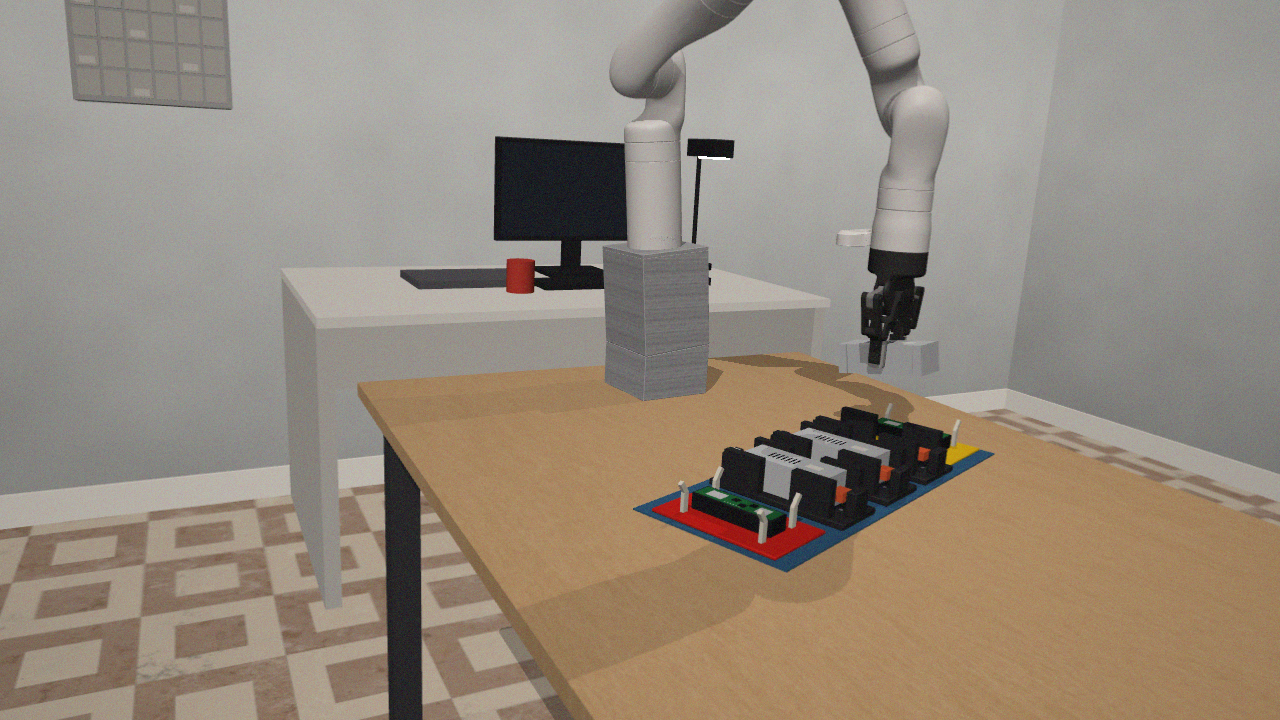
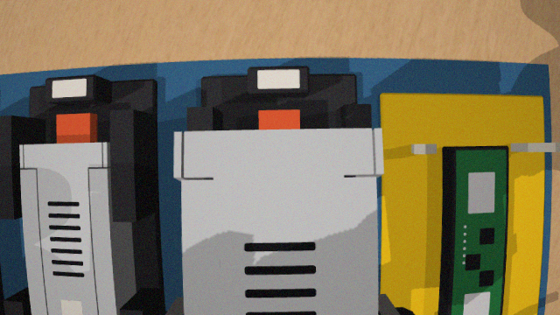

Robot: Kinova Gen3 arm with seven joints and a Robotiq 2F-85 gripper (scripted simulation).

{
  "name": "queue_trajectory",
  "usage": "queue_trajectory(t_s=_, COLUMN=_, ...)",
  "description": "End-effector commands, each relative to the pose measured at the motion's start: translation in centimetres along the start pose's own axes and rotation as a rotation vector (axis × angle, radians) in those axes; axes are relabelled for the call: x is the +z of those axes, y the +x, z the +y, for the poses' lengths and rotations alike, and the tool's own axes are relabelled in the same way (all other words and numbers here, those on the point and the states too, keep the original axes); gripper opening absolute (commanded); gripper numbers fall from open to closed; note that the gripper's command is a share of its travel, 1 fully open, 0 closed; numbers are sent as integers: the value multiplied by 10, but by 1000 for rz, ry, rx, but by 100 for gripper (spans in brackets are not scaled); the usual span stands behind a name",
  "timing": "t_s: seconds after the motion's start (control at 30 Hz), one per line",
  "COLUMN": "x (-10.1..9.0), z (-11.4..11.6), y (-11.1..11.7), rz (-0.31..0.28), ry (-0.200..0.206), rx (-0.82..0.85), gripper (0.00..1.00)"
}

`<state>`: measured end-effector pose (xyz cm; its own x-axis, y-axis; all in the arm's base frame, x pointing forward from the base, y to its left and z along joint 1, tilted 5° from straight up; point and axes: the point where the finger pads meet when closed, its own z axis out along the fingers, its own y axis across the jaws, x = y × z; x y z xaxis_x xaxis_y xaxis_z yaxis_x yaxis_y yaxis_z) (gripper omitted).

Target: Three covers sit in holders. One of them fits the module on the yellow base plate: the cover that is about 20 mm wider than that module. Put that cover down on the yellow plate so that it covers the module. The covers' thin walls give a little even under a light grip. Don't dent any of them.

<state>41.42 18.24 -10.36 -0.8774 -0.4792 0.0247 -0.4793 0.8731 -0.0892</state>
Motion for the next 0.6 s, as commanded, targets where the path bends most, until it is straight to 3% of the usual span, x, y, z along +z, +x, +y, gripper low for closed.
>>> queue_trajectory(t_s=0.0, x=-1, z=0, y=-1, rz=-2, ry=0, rx=0, gripper=0)
queue_trajectory(t_s=0.57, x=2, z=5, y=-1, rz=-2, ry=0, rx=0, gripper=0)
